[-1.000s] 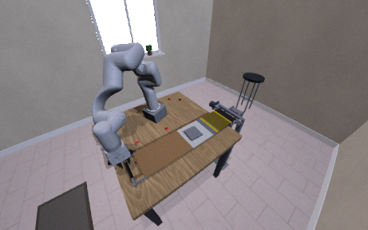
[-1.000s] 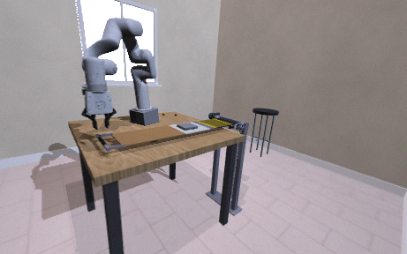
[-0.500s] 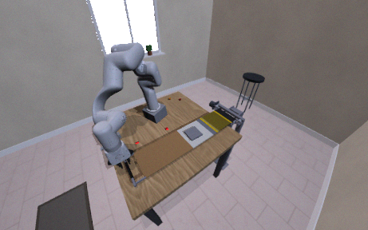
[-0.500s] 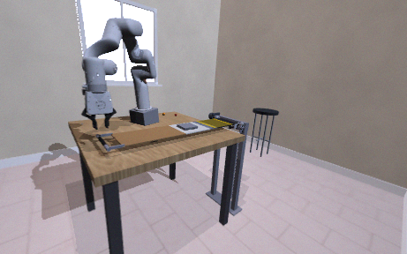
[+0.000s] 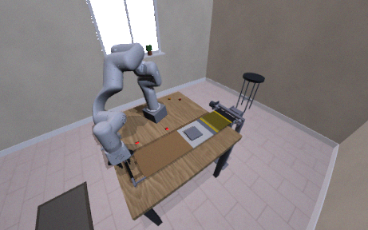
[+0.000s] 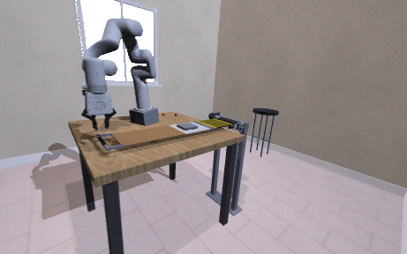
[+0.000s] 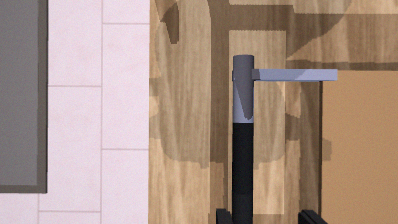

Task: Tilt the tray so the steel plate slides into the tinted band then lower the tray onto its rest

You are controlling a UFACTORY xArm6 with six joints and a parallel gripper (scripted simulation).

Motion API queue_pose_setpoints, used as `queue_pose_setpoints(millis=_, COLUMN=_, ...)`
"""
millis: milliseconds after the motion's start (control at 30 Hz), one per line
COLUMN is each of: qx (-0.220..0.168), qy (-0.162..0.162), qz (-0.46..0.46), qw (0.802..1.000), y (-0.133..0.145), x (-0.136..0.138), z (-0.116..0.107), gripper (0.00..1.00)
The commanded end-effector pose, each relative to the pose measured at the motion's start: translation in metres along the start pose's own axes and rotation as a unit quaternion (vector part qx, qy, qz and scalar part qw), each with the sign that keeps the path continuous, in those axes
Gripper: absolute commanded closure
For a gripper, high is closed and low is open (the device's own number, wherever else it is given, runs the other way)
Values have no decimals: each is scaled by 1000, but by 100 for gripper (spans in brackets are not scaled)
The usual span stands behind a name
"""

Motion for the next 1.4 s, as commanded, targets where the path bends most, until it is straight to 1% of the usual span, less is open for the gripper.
queue_pose_setpoints(millis=0, qx=-2, qy=-2, qz=0, qw=1000, y=1, x=-1, z=1, gripper=59)
queue_pose_setpoints(millis=233, qx=-2, qy=-2, qz=0, qw=1000, y=1, x=-1, z=6, gripper=59)
queue_pose_setpoints(millis=733, qx=-2, qy=-2, qz=0, qw=1000, y=1, x=-1, z=29, gripper=59)
queue_pose_setpoints(millis=1167, qx=-2, qy=-2, qz=0, qw=1000, y=1, x=-2, z=41, gripper=59)
queue_pose_setpoints(millis=1367, qx=-2, qy=-2, qz=0, qw=1000, y=1, x=-2, z=44, gripper=59)
Point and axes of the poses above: the point where the finger pads meet when closed, its own z axis out along the fingers, its own x axis across the jaws, y = z × x, the point moved 6 cm from there along -z, back along the fingers, and after that the axes turned 4 degrees about -z, right-handed, at the moved point
